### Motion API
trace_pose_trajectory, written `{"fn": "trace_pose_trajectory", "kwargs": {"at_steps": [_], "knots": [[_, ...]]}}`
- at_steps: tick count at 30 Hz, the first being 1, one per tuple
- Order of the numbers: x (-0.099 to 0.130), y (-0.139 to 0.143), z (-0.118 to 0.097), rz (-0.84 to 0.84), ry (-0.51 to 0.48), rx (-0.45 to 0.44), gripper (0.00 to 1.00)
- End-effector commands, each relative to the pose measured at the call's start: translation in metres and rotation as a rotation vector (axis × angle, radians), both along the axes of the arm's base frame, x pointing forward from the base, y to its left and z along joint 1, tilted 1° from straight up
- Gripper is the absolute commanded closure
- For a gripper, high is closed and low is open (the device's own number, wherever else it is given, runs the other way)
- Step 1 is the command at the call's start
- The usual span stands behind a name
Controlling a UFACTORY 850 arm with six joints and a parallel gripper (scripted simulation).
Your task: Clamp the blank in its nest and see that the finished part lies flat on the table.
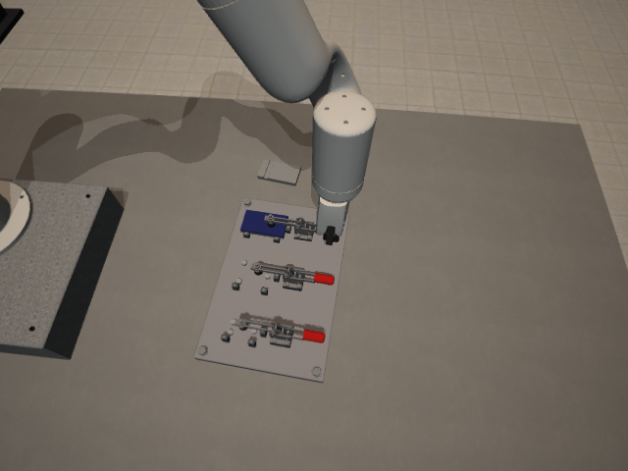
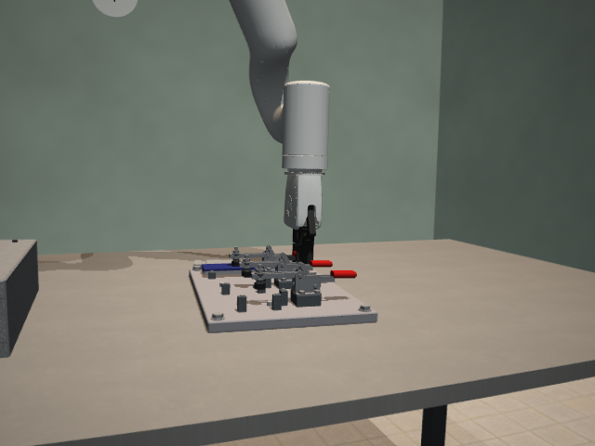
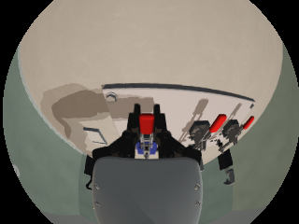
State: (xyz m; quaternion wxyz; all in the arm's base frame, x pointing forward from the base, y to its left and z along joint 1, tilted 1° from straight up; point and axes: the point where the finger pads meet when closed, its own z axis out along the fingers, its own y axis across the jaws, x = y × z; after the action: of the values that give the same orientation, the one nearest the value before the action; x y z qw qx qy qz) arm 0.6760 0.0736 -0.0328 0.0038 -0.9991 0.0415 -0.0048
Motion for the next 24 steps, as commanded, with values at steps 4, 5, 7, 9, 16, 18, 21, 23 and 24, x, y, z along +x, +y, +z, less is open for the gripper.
{"fn": "trace_pose_trajectory", "kwargs": {"at_steps": [4,5,7,9,16,18,21,23,24], "knots": [[0.0011,0.0002,-0.0015,0.000,-0.003,0.000,1.00],[0.0011,0.0002,-0.0015,0.000,-0.003,0.000,1.00],[0.0011,0.0002,-0.0015,0.000,-0.003,0.000,1.00],[0.0011,0.0002,-0.0015,0.000,-0.003,0.000,0.53],[0.0011,0.0002,-0.0015,0.000,-0.003,0.000,0.53],[0.0011,0.0002,-0.0015,0.000,-0.003,0.000,0.53],[0.0011,0.0002,-0.0015,0.000,-0.003,0.000,0.53],[0.0011,0.0002,-0.0015,0.000,-0.003,0.000,0.53],[0.0011,0.0002,-0.0015,0.000,-0.003,0.000,0.53]]}}
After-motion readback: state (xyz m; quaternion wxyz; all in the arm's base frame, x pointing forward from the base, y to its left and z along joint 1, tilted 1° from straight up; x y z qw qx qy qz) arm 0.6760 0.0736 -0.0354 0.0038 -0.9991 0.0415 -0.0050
